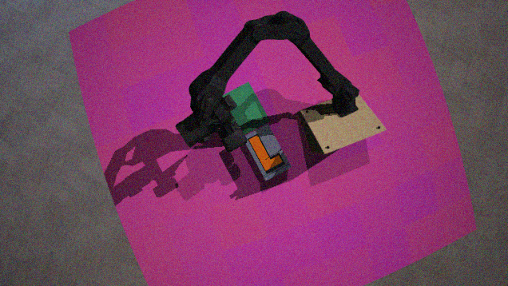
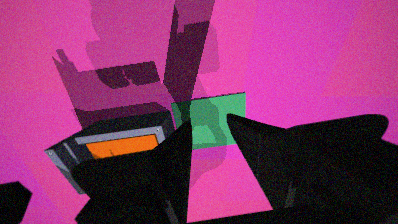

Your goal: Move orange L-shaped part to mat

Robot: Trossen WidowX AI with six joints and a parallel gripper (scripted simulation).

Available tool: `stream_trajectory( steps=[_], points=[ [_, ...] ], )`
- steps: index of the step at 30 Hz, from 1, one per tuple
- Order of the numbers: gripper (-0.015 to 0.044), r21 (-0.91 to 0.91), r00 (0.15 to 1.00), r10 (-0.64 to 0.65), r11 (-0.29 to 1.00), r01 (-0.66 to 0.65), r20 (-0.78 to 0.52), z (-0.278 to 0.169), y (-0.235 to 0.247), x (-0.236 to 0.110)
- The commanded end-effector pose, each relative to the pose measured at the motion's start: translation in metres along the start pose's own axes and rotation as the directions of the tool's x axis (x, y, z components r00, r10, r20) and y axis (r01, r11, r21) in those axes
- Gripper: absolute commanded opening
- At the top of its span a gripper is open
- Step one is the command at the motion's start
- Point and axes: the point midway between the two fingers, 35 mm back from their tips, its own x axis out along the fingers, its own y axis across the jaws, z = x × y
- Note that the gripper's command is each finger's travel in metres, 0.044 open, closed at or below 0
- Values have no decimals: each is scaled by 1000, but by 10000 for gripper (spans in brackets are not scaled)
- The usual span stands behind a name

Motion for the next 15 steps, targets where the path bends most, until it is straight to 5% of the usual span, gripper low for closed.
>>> stream_trajectory(
  steps=[1,11,15],
  points=[
    [180,-8,1000,23,1000,-23,-2,-3,70,-9],
    [180,19,1000,4,1000,-3,-25,-50,204,-28],
    [180,24,1000,-4,1000,4,-27,-57,213,-29]
  ],
)
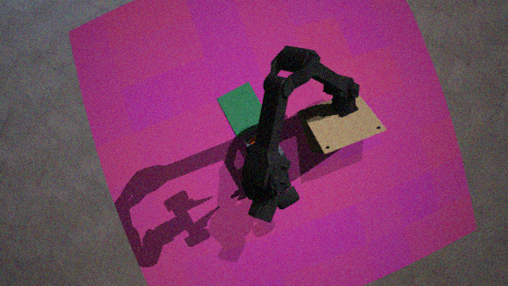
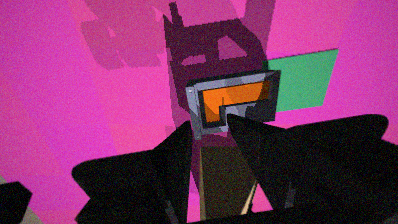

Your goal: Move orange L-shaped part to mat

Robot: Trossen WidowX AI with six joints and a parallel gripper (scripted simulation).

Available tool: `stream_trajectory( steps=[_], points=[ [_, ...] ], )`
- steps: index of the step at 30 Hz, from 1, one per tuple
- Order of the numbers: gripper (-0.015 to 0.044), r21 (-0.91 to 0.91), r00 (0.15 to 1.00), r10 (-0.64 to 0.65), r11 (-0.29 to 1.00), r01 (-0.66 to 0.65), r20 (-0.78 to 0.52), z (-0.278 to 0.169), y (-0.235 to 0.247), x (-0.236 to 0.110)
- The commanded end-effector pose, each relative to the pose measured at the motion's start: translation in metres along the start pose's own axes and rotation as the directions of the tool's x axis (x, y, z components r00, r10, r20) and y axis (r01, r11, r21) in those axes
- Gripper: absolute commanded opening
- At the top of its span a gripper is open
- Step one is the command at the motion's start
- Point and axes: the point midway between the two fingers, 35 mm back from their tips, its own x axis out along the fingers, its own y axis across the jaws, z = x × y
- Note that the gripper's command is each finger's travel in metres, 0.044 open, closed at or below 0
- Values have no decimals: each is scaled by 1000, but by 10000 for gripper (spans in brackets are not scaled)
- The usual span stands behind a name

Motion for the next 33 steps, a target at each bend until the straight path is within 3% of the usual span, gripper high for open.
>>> stream_trajectory(
  steps=[1,6,13,33],
  points=[
    [180,20,1000,-16,1000,16,-19,-13,15,3],
    [180,20,1000,-15,1000,16,-19,-12,15,10],
    [180,20,1000,-18,1000,18,-19,-14,13,77],
    [180,20,1000,-18,1000,19,-19,-14,13,91]
  ],
)
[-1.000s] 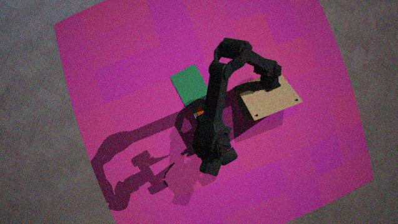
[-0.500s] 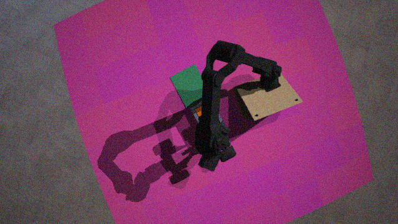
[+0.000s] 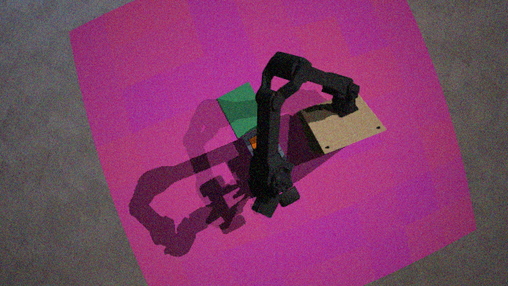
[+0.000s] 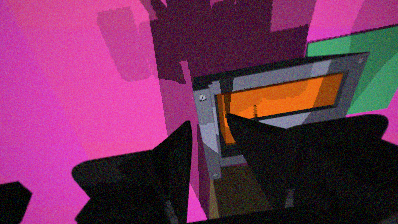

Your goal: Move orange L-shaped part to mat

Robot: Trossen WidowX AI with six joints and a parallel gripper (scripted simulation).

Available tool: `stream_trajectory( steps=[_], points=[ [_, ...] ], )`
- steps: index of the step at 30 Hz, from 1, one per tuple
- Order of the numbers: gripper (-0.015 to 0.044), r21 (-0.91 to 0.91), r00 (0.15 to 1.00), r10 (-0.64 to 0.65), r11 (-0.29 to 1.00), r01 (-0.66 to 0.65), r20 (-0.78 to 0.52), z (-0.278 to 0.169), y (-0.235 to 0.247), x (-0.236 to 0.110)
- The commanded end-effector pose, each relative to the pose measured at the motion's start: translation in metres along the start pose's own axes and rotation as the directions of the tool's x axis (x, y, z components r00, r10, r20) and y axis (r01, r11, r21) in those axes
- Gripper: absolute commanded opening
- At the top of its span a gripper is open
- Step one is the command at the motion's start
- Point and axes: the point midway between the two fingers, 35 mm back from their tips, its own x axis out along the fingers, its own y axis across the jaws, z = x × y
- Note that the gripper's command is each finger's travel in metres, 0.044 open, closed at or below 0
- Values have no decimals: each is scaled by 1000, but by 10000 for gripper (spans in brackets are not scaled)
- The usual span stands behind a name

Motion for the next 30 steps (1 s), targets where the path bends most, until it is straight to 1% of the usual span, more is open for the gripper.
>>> stream_trajectory(
  steps=[1,14,30],
  points=[
    [180,-10,1000,-9,1000,9,-5,-2,-1,10],
    [180,-10,1000,-11,1000,11,-5,-3,-1,31],
    [180,-10,1000,-11,1000,11,-5,-3,-1,31]
  ],
)
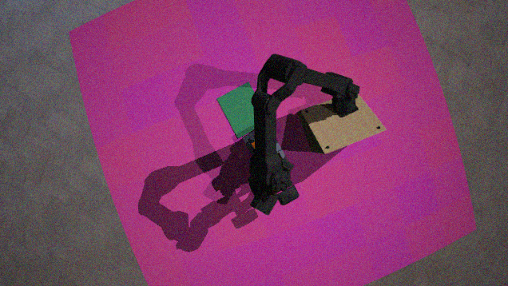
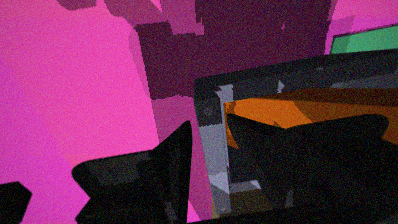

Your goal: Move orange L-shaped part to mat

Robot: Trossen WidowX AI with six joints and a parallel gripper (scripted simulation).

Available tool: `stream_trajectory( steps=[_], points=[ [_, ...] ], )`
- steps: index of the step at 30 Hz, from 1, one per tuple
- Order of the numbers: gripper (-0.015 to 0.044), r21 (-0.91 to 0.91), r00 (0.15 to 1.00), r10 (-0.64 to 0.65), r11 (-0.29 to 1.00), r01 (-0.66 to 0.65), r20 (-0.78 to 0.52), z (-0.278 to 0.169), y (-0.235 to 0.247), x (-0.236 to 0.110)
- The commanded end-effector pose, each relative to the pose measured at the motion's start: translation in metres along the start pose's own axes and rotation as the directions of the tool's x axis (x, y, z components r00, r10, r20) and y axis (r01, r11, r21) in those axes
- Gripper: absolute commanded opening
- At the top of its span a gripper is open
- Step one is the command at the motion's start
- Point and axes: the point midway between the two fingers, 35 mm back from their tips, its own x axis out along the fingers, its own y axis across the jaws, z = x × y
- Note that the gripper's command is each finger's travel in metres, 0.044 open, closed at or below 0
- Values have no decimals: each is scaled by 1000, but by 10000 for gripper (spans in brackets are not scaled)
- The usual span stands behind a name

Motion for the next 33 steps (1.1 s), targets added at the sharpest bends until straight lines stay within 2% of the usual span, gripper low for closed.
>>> stream_trajectory(
  steps=[1,21,24,29,33],
  points=[
    [180,-8,1000,-11,1000,11,-3,-2,-2,2],
    [180,-8,1000,-9,1000,9,-3,-1,10,-15],
    [180,-8,1000,-7,1000,7,-3,1,9,-41],
    [180,-9,1000,-7,1000,7,-4,-1,1,-106],
    [180,-9,1000,-7,1000,7,-4,-1,0,-108]
  ],
)
